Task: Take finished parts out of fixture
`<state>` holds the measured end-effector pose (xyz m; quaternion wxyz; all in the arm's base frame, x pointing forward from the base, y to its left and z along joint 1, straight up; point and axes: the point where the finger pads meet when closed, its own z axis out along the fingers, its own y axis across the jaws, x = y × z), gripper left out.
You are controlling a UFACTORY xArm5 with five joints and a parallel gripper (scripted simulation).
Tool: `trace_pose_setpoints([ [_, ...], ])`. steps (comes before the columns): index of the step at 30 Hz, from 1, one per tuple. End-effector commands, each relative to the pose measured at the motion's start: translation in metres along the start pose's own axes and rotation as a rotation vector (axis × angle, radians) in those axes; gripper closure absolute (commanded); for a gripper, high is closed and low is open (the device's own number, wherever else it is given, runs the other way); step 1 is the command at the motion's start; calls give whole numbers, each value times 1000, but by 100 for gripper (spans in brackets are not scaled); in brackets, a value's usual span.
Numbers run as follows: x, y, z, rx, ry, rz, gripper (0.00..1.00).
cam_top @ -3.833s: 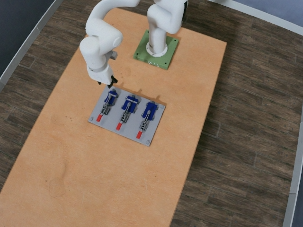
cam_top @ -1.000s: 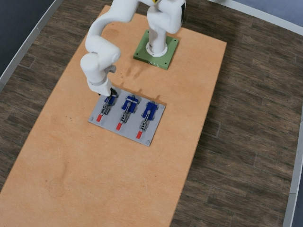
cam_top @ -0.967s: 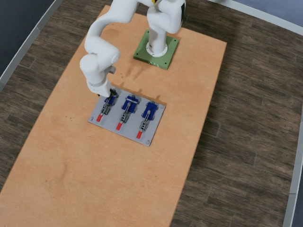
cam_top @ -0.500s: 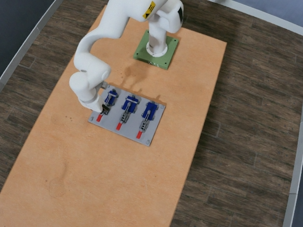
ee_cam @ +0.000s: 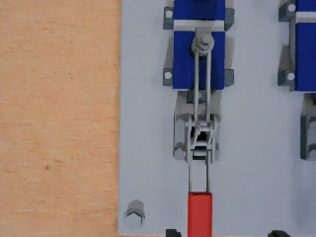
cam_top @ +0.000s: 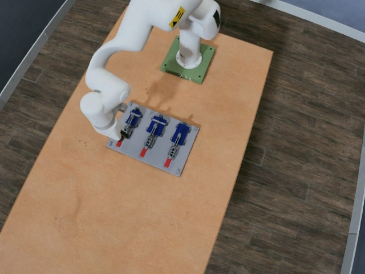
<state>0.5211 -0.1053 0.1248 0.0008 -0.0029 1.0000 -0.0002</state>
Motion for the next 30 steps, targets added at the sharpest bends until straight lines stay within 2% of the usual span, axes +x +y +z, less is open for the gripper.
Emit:
trace_pose_setpoints([
  [1, -1, 0, 0, 1, -4, 0, 52],
  [23, -1, 0, 56, 1, -4, 0, 52],
  [30, -1, -1, 65, 1, -4, 0, 52],
])
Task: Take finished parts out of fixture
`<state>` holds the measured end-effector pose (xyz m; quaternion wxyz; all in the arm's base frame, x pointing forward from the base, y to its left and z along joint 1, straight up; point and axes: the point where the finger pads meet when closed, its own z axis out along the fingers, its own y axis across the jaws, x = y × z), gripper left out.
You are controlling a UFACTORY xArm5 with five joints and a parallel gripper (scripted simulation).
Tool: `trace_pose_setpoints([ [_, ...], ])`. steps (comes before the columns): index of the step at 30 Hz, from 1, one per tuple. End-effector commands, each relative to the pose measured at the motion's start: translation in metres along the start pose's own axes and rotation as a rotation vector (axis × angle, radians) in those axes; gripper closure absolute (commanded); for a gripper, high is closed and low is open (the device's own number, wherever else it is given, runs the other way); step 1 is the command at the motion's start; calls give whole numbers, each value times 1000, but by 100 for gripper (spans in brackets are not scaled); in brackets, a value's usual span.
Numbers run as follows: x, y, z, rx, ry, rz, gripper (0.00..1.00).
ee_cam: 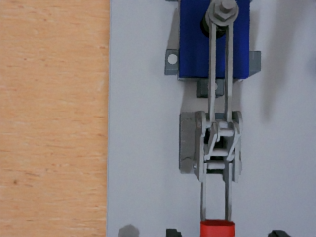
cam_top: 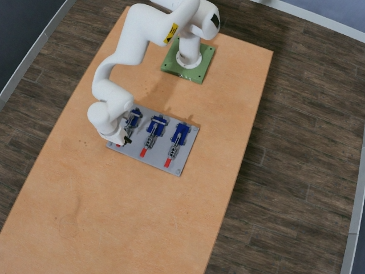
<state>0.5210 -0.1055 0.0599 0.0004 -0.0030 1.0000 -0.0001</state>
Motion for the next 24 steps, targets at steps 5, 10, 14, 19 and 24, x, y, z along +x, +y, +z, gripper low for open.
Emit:
trace_pose_setpoints([
  [5, -2, 0, 1, 1, -5, 0, 52],
  [10, -2, 0, 1, 1, -4, 0, 52],
  [14, -1, 0, 1, 1, -4, 0, 52],
  [19, -2, 0, 2, 1, -4, 0, 52],
  [24, -2, 0, 5, 1, -4, 0, 52],
])
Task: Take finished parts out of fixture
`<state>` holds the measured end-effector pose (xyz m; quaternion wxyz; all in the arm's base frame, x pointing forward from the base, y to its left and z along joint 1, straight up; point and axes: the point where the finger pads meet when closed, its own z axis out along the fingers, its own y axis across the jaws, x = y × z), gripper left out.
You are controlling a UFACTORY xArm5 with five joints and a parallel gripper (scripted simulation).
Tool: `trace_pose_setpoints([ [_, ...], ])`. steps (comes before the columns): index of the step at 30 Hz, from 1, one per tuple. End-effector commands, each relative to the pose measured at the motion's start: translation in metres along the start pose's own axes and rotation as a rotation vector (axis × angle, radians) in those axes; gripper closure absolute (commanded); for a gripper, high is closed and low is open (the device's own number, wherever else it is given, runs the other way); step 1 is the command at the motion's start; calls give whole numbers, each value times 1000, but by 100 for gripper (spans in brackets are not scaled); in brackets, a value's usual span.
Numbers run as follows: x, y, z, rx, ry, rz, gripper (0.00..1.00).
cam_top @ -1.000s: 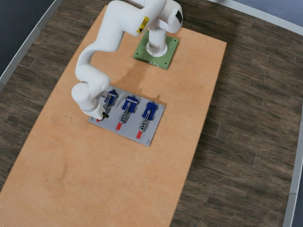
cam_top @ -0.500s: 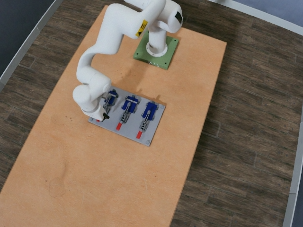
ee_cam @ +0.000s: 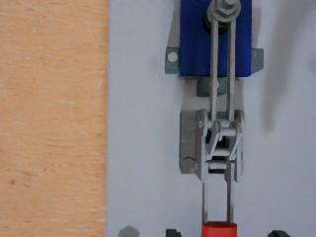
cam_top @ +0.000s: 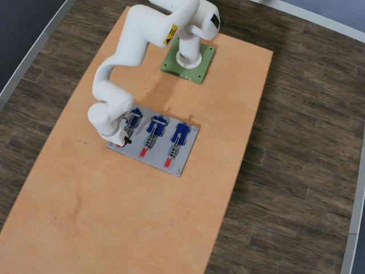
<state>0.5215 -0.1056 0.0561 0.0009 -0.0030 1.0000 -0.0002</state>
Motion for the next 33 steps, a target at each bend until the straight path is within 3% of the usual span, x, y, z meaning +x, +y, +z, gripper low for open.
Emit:
trace_pose_setpoints([
  [1, -1, 0, 3, 1, -3, 0, 52],
  [12, -2, -1, 22, 1, -3, 0, 52],
  [31, -2, -1, 24, 1, -3, 0, 52],
  [32, -2, -1, 24, 1, -3, 0, 100],
  [33, -2, -1, 24, 1, -3, 0, 100],
])
